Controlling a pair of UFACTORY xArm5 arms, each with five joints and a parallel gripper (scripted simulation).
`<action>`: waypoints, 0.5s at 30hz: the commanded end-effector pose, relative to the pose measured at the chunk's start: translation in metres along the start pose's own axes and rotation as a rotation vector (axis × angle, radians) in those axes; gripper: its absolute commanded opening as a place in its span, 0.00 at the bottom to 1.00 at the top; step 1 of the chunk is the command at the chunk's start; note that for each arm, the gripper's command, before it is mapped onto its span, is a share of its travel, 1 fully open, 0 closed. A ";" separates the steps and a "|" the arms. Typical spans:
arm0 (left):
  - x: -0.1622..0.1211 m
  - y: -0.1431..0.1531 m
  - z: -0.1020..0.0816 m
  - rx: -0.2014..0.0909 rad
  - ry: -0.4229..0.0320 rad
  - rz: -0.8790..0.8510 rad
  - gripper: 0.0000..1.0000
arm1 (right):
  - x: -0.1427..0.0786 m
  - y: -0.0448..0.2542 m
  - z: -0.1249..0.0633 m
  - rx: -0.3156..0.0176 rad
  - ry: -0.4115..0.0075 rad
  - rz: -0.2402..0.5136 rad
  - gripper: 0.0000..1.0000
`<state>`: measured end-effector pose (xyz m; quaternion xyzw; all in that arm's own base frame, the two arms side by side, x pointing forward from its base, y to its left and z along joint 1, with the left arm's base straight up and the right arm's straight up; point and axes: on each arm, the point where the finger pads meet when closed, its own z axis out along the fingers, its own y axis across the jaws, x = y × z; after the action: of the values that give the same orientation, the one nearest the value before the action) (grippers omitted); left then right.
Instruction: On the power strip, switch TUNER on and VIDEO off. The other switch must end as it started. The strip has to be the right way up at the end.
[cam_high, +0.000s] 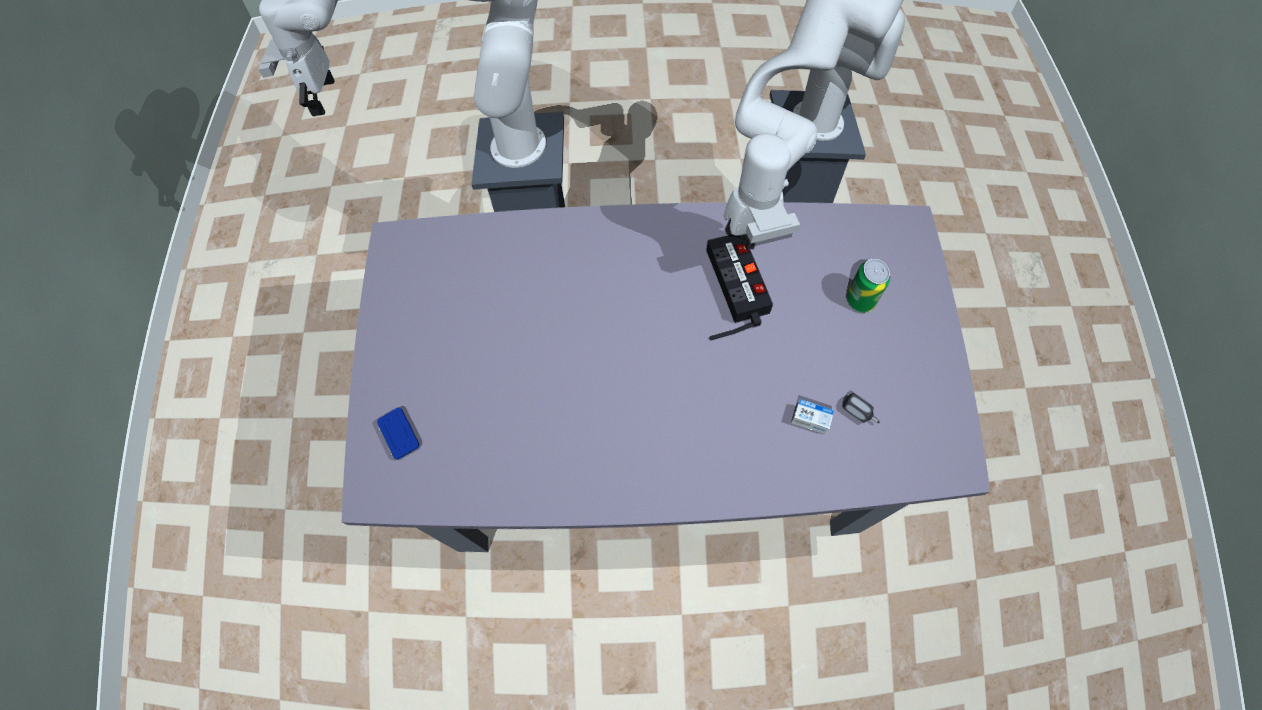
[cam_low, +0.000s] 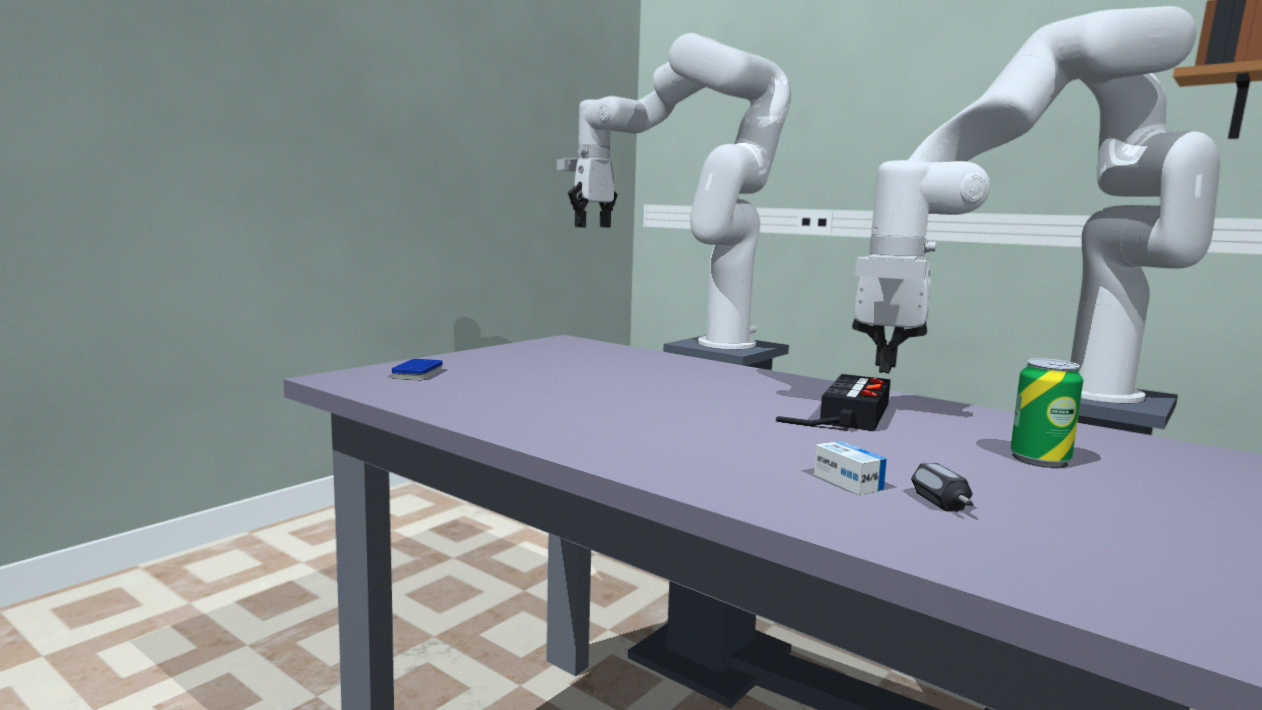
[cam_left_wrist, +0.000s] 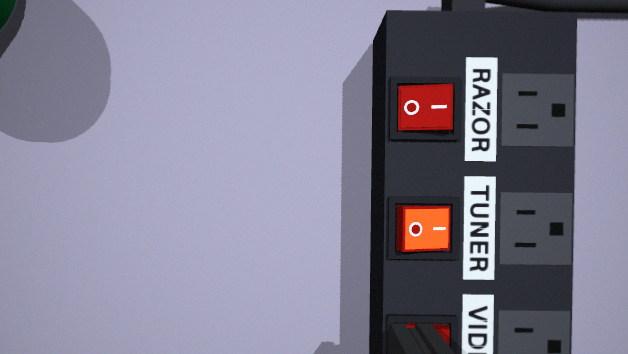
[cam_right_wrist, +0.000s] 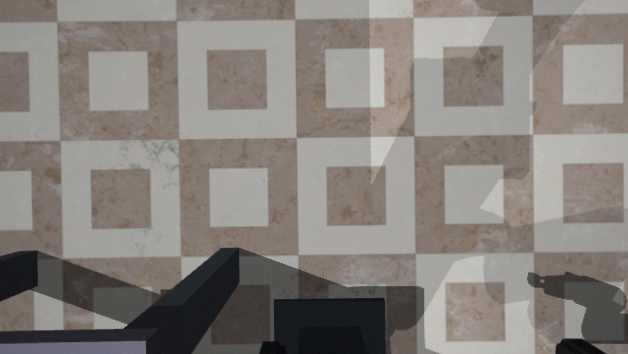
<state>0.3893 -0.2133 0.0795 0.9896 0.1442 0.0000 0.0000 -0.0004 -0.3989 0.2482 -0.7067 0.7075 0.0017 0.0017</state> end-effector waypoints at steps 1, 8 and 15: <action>0.001 0.001 -0.014 -0.003 0.003 0.000 0.00 | 0.001 0.000 -0.002 0.000 0.005 0.000 1.00; 0.001 0.001 -0.023 -0.003 0.003 0.000 0.00 | 0.001 0.000 -0.002 0.000 0.005 0.000 1.00; 0.001 0.001 -0.024 -0.003 0.003 0.000 0.00 | 0.001 0.000 -0.002 0.000 0.005 0.000 1.00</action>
<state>0.3892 -0.2132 0.1016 0.9896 0.1442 -0.0001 -0.0001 -0.0004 -0.3989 0.2482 -0.7067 0.7075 0.0017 0.0017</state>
